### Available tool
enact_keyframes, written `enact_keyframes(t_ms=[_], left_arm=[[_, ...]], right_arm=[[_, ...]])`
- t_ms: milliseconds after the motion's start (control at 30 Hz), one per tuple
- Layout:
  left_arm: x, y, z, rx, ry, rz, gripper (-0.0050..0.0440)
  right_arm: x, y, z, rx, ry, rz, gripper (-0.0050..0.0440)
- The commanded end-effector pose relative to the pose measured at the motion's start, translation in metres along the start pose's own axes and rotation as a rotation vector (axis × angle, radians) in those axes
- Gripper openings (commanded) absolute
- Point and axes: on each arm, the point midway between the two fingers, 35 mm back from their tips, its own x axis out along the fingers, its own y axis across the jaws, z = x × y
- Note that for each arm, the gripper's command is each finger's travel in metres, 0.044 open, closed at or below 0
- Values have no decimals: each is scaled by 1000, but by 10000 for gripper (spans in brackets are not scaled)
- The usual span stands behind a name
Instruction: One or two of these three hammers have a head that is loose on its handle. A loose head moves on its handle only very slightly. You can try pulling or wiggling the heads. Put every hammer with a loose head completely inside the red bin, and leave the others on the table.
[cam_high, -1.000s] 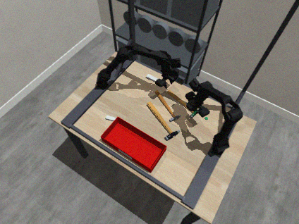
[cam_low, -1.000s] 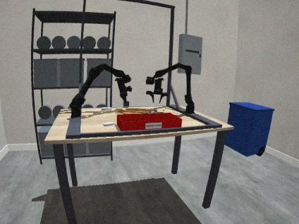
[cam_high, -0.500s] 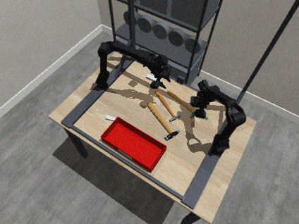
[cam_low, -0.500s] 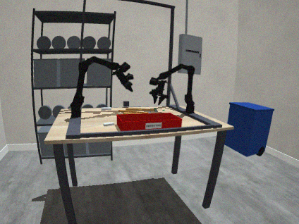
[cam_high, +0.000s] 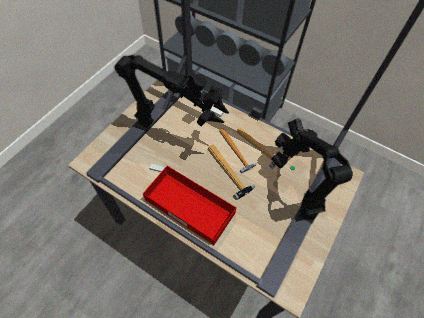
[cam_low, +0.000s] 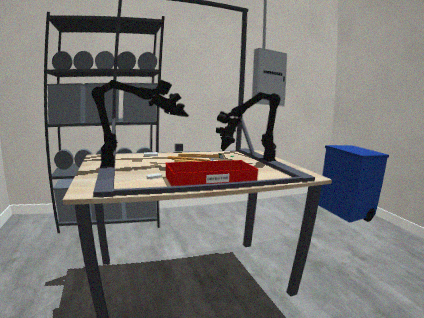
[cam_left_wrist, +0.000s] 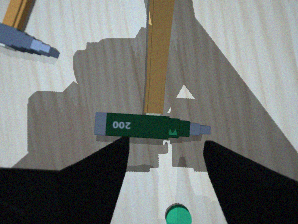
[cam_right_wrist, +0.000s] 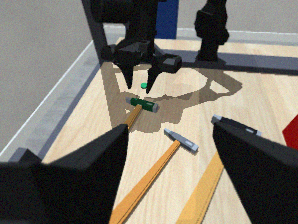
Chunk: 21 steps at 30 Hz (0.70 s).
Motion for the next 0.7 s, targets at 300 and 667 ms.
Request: enact_keyframes(t_ms=[300,667], left_arm=[[24,5,48,25,48,-19,182],[52,7,49,27,65,-14,168]], right_arm=[[-4,16,-21,-55,18,83,258],[-2,22,-36,-62,47,105,258]])
